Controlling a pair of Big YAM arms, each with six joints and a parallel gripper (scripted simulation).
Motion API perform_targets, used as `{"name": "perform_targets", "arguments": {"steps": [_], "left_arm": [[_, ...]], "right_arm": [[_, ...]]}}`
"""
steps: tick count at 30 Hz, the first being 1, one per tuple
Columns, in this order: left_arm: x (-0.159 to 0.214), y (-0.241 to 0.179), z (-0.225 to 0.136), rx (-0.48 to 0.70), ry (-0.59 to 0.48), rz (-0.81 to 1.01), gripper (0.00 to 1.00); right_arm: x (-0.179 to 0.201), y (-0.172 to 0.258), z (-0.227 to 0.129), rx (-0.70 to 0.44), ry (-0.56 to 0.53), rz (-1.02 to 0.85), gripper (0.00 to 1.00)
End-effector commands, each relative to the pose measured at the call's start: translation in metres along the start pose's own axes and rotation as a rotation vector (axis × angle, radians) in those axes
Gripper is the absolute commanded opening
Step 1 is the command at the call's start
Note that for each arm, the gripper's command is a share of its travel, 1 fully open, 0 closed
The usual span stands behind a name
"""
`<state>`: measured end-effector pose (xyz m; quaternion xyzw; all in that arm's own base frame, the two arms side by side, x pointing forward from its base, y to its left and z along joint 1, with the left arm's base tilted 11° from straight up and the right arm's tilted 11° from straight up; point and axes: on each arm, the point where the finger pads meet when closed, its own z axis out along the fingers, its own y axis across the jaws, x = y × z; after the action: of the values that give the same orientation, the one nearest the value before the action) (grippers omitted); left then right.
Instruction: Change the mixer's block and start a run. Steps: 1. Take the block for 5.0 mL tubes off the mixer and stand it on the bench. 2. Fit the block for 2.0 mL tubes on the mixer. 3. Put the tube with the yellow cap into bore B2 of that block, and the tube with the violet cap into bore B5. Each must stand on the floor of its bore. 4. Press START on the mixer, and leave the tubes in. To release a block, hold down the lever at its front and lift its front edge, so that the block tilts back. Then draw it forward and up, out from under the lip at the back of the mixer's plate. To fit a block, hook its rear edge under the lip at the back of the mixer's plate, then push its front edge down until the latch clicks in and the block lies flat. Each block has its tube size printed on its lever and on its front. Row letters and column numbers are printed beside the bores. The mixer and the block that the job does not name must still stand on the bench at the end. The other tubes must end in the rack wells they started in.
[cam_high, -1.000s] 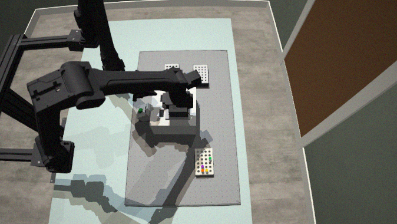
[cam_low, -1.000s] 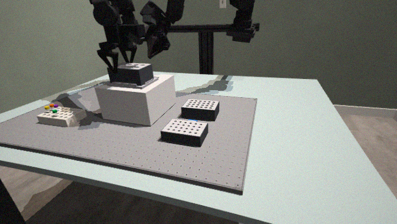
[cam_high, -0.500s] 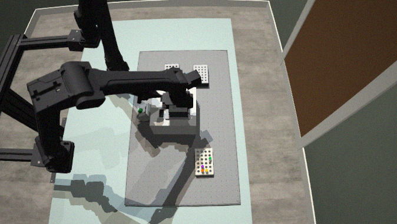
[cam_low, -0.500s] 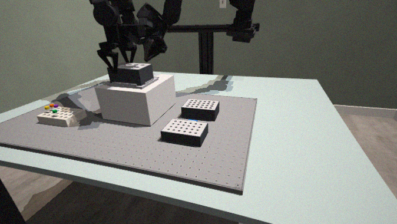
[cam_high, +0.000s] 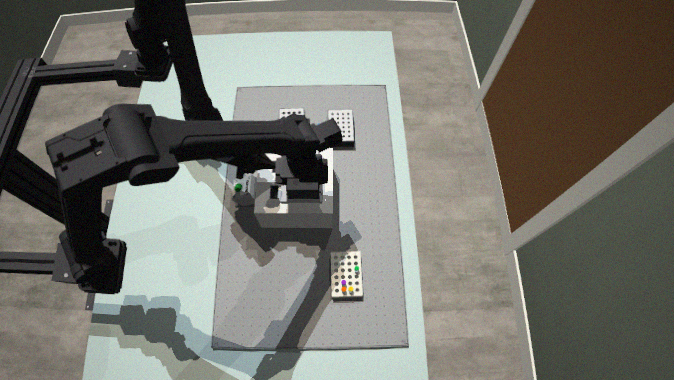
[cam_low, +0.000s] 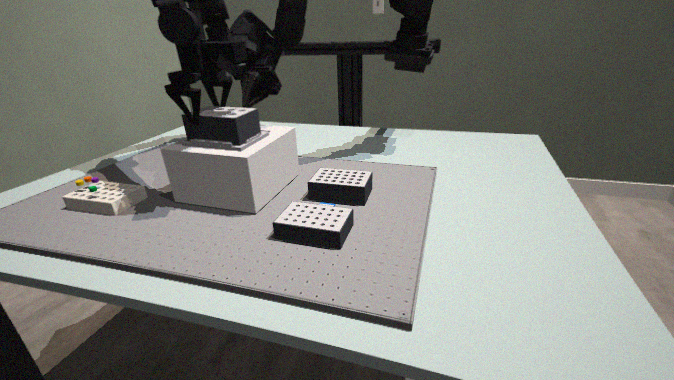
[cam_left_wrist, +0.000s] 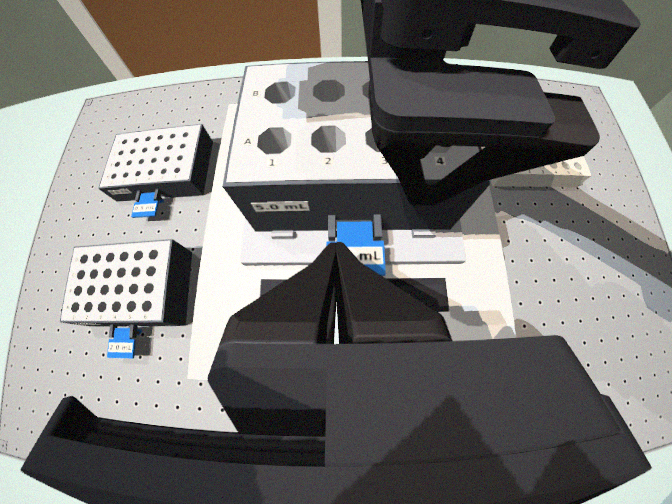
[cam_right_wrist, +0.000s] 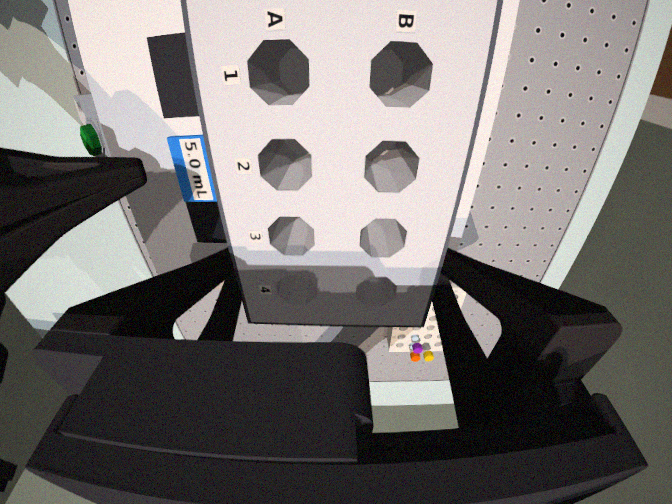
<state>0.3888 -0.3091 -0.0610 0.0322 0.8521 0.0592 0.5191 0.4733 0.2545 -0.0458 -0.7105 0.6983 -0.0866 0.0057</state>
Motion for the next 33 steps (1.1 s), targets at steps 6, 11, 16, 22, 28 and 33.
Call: {"name": "perform_targets", "arguments": {"steps": [6,11,16,22,28,33], "left_arm": [[-0.012,-0.014,0.009,0.023,-0.037,-0.024,0.00],[-0.004,-0.011,0.016,0.014,-0.030,-0.032,0.00],[0.011,-0.002,0.022,0.002,-0.019,-0.012,0.00],[0.003,-0.003,0.024,0.002,-0.028,-0.029,0.00],[-0.005,-0.004,0.025,0.000,-0.030,-0.049,0.00],[-0.013,-0.004,0.025,-0.003,-0.035,-0.073,0.00]], "right_arm": [[-0.002,-0.021,-0.025,0.057,-0.035,0.010,0.00],[-0.002,-0.021,-0.025,0.057,-0.035,0.010,0.00],[-0.002,-0.021,-0.025,0.057,-0.035,0.010,0.00],[-0.002,-0.021,-0.025,0.057,-0.035,0.010,0.00],[-0.002,-0.021,-0.025,0.057,-0.035,0.010,0.00],[-0.002,-0.021,-0.025,0.057,-0.035,0.010,0.00]]}}
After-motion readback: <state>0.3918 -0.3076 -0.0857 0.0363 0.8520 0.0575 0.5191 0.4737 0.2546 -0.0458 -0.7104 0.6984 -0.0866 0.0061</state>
